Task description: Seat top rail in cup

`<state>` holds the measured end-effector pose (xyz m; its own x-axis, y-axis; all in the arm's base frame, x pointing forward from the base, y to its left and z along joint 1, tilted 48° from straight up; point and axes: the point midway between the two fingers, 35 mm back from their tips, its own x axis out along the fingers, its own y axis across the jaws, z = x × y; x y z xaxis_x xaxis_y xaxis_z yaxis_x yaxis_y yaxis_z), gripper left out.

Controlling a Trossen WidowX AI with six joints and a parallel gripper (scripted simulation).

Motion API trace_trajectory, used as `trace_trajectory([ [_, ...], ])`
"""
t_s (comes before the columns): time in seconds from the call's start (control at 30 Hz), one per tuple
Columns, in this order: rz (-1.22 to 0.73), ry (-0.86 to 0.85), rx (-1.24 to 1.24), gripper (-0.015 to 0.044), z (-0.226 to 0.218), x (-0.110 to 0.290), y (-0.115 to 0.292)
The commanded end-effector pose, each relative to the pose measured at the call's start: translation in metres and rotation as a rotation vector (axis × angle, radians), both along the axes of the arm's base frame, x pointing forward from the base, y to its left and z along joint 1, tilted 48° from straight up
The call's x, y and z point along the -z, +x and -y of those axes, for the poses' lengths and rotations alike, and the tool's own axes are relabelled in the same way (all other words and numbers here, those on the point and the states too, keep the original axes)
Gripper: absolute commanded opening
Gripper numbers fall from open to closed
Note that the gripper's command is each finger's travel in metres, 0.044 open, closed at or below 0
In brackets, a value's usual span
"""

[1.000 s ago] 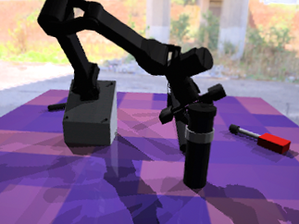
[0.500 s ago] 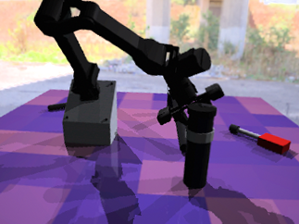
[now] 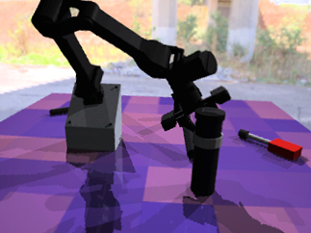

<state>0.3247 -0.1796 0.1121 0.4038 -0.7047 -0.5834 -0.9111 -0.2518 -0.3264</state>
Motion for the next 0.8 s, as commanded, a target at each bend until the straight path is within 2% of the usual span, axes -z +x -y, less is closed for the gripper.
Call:
trace_trajectory([
  [0.0, -0.034, 0.001, -0.025, 0.0, -0.0001, 0.0004, -0.0042],
  [0.77, -0.058, 0.004, -0.046, 0.0, -0.0004, 0.0002, -0.007],
])
